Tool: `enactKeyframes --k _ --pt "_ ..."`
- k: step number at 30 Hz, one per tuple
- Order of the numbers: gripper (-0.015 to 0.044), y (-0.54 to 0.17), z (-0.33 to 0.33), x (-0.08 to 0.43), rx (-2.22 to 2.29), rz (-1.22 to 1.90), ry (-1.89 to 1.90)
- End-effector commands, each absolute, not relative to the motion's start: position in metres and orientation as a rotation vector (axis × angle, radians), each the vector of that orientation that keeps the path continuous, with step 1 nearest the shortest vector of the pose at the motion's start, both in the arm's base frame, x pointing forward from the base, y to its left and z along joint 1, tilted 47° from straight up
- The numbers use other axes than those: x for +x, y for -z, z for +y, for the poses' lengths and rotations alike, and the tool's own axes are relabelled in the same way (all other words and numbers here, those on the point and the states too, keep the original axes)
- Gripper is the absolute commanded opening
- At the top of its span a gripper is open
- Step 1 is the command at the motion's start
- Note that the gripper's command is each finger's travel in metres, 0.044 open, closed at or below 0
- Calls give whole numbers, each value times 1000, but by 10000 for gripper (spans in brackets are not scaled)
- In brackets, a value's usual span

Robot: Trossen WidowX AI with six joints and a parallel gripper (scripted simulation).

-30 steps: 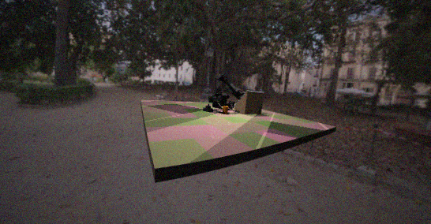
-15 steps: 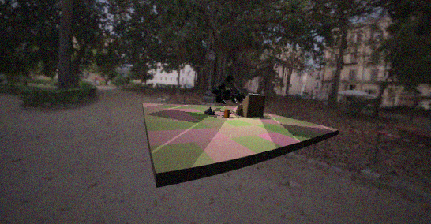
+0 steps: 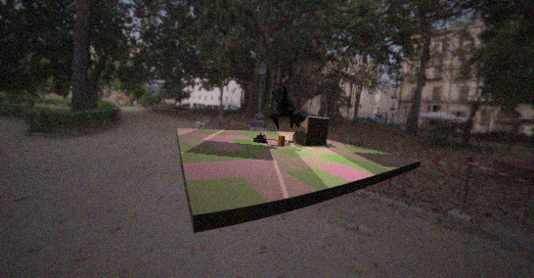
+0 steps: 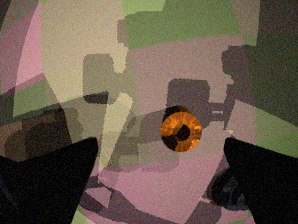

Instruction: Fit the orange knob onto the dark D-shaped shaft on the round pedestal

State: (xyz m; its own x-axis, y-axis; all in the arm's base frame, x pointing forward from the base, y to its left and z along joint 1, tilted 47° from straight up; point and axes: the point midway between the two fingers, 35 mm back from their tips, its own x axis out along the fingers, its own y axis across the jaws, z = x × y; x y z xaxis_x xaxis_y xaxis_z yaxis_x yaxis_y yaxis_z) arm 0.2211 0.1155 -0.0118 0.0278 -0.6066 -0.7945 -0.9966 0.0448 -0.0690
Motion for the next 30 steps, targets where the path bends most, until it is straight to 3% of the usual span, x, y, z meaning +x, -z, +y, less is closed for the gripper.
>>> enactKeyframes --k 1,11,24,30 --pt "440 -2 129 229 -1803 1620 -571" --pt "440 -2 129 229 -1792 1620 -557" --pt "440 0 128 230 -883 1436 376" --pt "440 0 128 230 -772 1393 469"
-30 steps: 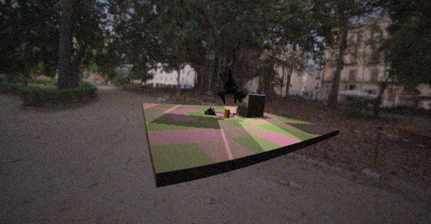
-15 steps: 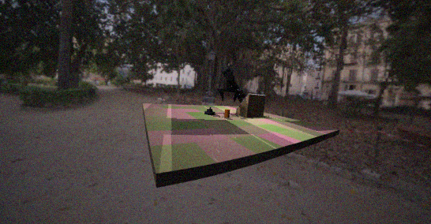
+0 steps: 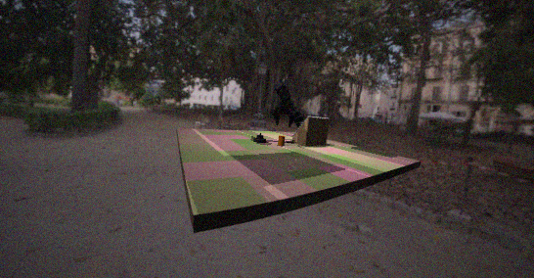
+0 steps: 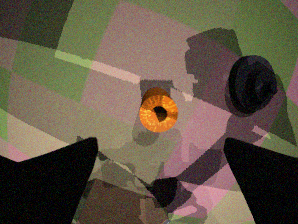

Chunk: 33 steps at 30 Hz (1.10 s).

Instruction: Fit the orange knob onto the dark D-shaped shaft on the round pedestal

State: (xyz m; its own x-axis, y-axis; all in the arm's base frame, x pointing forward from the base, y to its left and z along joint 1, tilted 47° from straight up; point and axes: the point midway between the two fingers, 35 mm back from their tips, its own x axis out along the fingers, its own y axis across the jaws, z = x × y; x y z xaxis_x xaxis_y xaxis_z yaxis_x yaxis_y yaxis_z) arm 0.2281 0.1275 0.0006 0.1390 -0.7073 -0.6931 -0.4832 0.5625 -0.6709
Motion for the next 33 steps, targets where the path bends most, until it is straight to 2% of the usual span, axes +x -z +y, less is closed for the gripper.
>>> enactKeyframes --k 1,33 --pt "440 0 128 230 -772 1393 469" --pt "440 40 87 239 -773 1392 470"
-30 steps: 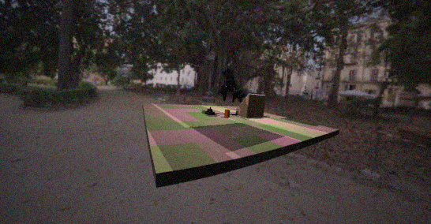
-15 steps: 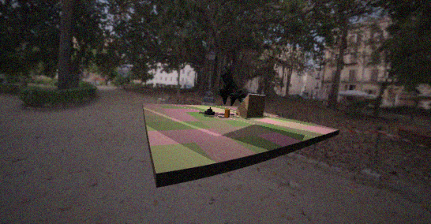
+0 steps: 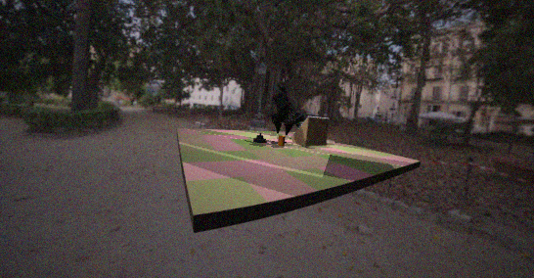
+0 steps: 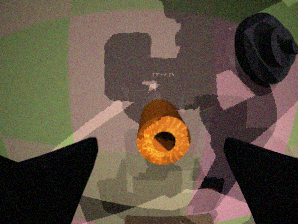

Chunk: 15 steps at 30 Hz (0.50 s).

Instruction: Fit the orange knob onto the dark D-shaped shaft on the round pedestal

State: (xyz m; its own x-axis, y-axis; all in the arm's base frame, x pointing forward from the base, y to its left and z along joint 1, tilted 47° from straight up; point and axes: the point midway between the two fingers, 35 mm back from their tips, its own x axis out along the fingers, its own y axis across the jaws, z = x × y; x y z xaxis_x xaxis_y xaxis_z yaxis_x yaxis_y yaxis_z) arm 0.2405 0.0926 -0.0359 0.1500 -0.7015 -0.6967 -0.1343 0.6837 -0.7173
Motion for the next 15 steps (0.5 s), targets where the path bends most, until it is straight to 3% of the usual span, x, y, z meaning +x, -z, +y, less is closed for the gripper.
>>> enactKeyframes --k 1,15 --pt "440 41 86 240 -772 1392 470" --pt "440 57 70 244 -773 1392 469"
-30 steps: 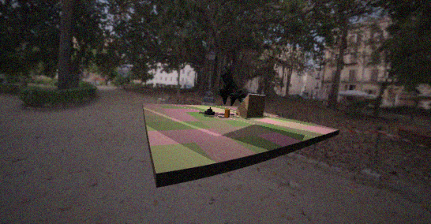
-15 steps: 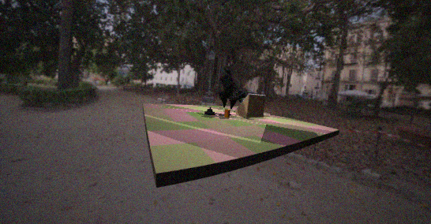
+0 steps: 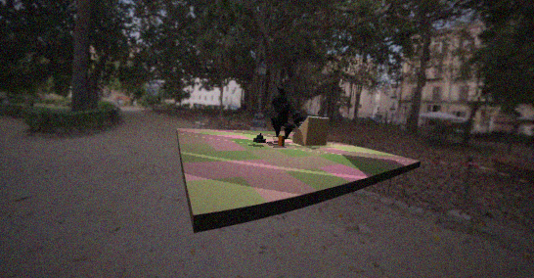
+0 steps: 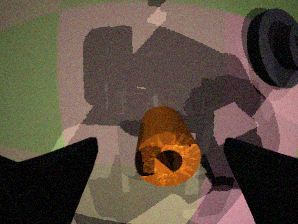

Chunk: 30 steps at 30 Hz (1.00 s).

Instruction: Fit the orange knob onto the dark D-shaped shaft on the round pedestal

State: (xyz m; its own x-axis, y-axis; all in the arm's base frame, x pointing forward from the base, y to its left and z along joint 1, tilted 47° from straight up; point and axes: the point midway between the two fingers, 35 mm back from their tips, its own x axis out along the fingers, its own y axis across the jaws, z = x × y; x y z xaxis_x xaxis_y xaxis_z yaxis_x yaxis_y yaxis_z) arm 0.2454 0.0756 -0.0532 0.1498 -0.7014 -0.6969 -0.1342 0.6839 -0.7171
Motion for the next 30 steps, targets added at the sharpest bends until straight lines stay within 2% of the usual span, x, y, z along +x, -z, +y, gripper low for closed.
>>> enactKeyframes --k 1,22,30 --pt "440 59 69 244 -773 1392 469" --pt "440 78 45 247 -775 1391 474" --pt "230 78 45 247 -775 1391 474"
